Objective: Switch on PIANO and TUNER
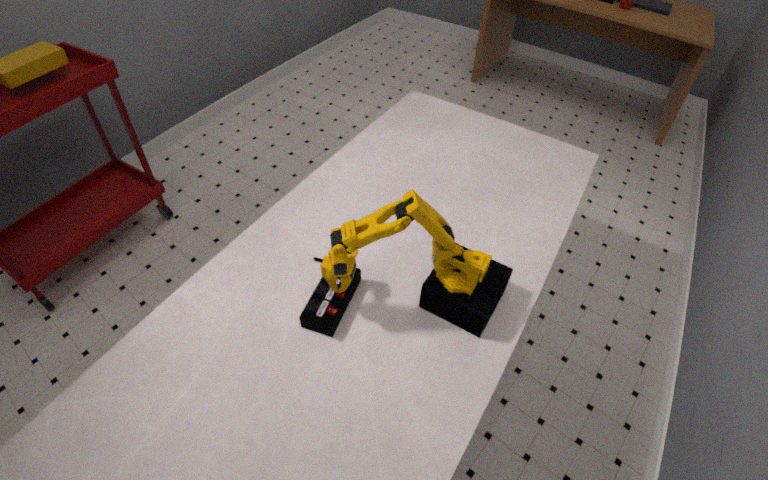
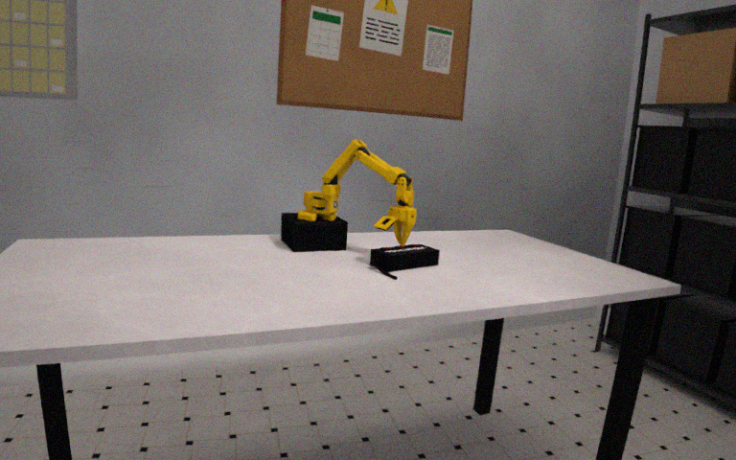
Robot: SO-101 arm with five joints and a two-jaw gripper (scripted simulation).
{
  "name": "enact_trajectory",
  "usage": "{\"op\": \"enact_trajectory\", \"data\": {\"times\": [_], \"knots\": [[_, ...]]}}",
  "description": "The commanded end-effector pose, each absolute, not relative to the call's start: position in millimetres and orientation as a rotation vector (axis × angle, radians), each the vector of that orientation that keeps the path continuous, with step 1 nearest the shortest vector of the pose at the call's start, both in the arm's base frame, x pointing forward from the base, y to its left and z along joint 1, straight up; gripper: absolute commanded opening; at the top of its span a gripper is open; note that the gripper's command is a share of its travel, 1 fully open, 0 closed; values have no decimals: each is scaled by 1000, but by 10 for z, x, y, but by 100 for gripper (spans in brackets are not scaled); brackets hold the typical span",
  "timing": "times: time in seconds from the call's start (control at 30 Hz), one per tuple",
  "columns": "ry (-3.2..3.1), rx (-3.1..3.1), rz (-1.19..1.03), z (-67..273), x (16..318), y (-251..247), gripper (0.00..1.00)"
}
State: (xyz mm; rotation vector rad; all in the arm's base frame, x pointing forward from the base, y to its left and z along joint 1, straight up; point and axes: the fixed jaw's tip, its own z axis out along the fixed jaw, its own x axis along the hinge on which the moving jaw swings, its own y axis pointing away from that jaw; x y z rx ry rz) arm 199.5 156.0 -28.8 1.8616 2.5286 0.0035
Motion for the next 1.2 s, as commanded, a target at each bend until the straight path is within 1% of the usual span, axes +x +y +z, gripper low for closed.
{"op": "enact_trajectory", "data": {"times": [0.0, 1.17], "knots": [[2525, 1869, 0, -324, 1991, 1527, 0], [2528, 1865, 0, -442, 1951, 1506, 0]]}}
